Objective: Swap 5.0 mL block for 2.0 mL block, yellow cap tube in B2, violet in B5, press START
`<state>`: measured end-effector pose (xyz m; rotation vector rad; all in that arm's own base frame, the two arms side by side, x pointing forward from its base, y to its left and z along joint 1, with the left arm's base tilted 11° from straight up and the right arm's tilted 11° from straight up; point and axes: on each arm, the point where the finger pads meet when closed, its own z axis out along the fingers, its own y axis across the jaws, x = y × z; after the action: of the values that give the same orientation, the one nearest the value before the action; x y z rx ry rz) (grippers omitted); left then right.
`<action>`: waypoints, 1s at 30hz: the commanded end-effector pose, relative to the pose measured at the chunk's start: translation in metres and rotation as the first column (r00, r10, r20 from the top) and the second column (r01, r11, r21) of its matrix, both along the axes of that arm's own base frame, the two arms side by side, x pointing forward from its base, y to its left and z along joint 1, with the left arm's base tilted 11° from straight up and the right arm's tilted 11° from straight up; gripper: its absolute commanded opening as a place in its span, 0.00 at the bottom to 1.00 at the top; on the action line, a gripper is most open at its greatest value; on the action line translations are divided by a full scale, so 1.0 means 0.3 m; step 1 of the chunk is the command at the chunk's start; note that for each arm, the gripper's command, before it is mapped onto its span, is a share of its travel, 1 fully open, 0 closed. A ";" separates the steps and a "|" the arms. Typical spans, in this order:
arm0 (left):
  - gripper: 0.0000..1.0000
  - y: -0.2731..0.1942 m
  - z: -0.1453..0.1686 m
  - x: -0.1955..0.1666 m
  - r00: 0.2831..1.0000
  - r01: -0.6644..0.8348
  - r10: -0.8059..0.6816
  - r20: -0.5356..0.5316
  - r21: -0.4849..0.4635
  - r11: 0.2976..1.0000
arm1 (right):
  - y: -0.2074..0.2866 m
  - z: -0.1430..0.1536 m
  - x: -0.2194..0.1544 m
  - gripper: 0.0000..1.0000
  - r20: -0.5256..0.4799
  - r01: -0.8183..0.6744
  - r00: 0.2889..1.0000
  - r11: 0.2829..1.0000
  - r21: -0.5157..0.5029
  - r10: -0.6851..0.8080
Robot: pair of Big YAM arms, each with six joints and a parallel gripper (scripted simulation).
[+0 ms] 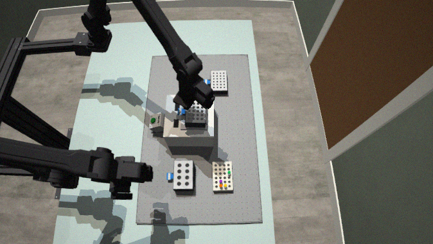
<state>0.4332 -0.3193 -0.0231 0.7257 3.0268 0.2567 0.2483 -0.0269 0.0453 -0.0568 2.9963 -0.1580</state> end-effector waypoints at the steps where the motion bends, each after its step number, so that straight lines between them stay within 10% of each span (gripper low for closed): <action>1: 0.00 -0.056 0.041 -0.013 0.997 -0.060 0.061 0.040 -0.028 0.998 | -0.006 0.043 0.053 1.00 0.022 -0.001 1.000 1.000 -0.002 0.001; 30: 0.00 -0.035 0.002 0.059 0.855 -0.498 0.508 0.101 -0.115 0.860 | -0.004 -0.002 -0.001 1.00 -0.016 -0.001 1.000 1.000 -0.001 0.001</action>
<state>0.4328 -0.3215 -0.0264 -0.0546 3.0497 0.1990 0.2489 -0.0270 0.0457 -0.0567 2.9950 -0.1581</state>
